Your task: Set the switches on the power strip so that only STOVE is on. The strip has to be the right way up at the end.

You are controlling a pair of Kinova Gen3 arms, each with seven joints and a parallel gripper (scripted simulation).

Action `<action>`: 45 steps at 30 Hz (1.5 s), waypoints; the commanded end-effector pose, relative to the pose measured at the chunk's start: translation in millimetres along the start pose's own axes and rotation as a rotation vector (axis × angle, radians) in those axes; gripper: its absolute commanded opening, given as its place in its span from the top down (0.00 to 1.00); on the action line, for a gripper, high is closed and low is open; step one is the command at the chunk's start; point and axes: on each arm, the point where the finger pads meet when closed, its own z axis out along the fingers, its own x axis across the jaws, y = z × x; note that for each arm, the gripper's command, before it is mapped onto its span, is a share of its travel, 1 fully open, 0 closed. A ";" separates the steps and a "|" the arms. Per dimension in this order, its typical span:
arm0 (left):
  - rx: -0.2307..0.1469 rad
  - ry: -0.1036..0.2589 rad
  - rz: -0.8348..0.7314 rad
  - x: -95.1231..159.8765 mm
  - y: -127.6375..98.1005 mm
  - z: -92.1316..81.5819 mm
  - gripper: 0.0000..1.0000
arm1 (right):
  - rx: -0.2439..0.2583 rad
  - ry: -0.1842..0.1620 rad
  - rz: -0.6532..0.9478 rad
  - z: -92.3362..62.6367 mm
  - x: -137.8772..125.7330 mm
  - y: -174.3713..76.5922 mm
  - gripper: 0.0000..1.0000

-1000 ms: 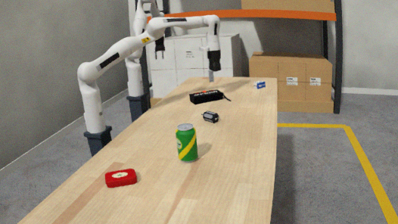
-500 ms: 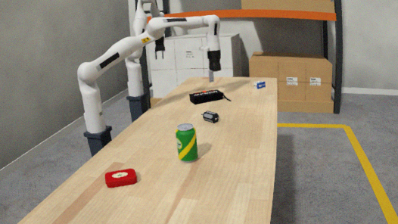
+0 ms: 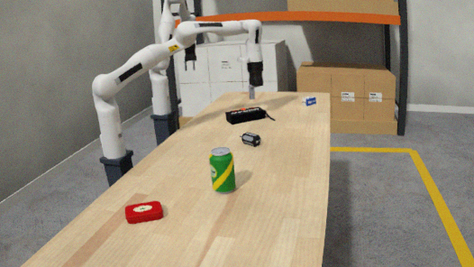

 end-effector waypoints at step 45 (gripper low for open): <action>-0.002 0.000 0.000 0.0 0.5 -0.8 0.00 | -0.003 0.001 0.000 33.8 0.7 2.6 1.00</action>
